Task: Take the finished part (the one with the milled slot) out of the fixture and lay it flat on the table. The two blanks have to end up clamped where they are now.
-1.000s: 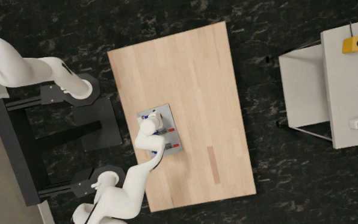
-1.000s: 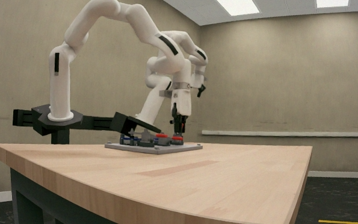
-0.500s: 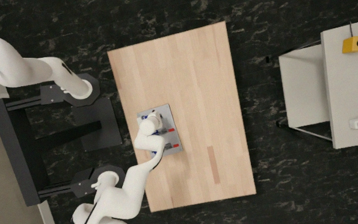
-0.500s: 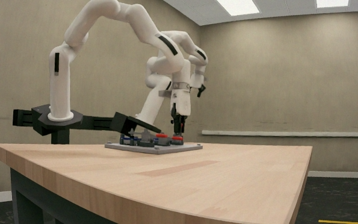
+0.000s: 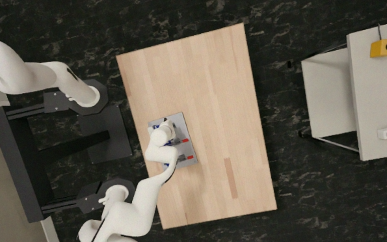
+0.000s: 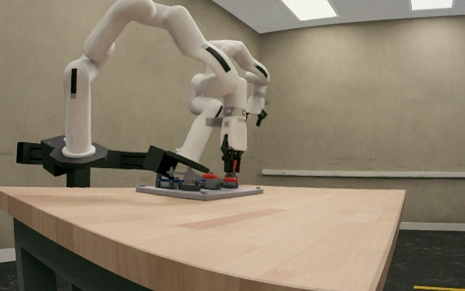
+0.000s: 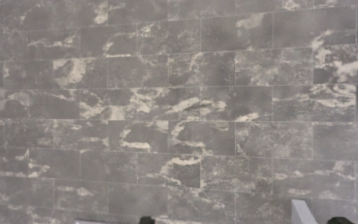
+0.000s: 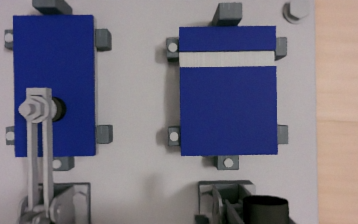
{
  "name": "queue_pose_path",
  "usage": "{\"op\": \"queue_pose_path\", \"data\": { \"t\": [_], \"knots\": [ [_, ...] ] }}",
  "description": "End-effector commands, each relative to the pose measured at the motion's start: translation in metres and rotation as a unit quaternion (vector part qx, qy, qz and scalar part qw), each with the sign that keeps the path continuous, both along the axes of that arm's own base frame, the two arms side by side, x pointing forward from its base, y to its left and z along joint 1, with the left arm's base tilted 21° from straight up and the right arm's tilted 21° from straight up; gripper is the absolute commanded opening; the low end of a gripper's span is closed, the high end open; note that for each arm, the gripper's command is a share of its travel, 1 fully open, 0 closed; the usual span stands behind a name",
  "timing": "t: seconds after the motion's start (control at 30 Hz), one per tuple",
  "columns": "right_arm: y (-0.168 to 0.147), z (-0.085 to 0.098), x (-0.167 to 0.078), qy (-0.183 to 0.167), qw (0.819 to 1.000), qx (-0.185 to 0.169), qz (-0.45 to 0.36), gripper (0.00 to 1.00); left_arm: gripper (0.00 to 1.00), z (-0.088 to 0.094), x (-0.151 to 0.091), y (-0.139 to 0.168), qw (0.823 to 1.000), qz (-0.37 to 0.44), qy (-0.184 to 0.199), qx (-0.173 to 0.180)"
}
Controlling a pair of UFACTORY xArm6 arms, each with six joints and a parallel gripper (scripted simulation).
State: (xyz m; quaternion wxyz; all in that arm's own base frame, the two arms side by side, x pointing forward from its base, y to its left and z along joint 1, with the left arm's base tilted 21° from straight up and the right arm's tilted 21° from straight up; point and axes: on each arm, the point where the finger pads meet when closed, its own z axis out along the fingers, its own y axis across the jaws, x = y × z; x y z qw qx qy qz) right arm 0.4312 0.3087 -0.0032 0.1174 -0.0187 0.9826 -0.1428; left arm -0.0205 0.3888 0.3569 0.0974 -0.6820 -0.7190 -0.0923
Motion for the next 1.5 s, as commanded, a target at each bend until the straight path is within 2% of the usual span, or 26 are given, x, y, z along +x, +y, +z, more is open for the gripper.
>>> {"op": "queue_pose_path", "data": {
  "t": [0.0,0.93,1.47],
  "knots": [
    [0.002,0.003,0.002,-0.003,1.0,0.003,0.0,0.48,1.0,0.002,0.0,0.0,1.0,0.0,0.0,0.002],
    [0.003,0.004,0.002,-0.003,1.0,0.003,0.0,0.48,1.0,0.002,0.0,0.0,1.0,0.0,0.0,0.002],
    [0.012,0.035,-0.006,-0.003,1.0,0.003,0.0,0.48,1.0,0.002,0.0,0.0,1.0,0.0,0.0,0.002]
  ]
}}
